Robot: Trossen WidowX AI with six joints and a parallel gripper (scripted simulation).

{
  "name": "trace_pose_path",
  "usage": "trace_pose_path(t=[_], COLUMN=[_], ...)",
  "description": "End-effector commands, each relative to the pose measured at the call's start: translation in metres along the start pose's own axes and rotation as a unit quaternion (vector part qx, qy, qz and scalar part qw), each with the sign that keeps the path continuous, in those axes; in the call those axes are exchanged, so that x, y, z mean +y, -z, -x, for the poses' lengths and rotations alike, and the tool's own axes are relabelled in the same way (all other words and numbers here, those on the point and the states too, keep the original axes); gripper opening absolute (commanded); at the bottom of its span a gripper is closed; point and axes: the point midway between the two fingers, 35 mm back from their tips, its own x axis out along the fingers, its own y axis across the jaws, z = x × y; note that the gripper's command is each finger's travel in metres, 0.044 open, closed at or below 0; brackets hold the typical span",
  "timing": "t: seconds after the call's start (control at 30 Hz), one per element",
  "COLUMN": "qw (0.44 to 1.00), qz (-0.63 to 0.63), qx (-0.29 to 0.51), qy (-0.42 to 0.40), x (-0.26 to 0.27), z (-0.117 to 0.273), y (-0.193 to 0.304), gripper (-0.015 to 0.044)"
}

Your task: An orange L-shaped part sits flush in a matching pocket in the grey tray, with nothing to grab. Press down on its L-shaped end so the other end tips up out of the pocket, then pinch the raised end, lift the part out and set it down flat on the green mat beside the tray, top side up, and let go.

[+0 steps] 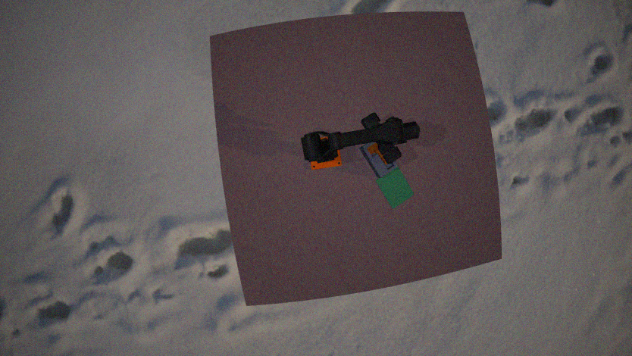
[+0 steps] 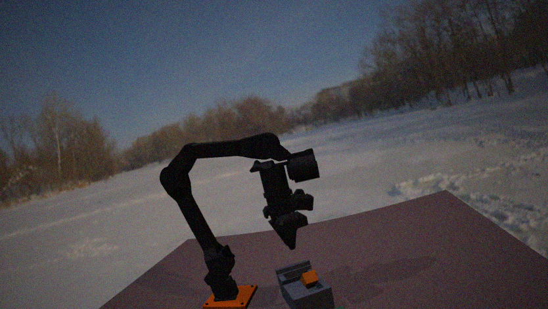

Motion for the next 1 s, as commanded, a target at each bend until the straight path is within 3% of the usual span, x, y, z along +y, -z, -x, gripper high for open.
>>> trace_pose_path(t=[0.0, 0.2, 0.33, 0.4, 0.53, 0.77, 0.97], qw=[1.0, 1.0, 0.996, 0.983, 0.917, 0.715, 0.708], qz=[0.0, 0.0, -0.09, -0.181, -0.399, -0.699, -0.706], qx=[0.0, 0.0, 0.0, 0.001, 0.001, 0.002, 0.002], qy=[0.0, 0.0, 0.0, 0.001, 0.002, 0.004, 0.004], x=[0.0, 0.0, -0.008, -0.016, -0.037, -0.073, -0.074], z=[0.0, 0.0, 0.001, 0.001, 0.003, 0.004, 0.004], y=[0.0, 0.0, -0.002, -0.004, -0.008, -0.01, -0.01], gripper=[0.018, 0.018, 0.028, 0.028, 0.028, 0.028, 0.028])
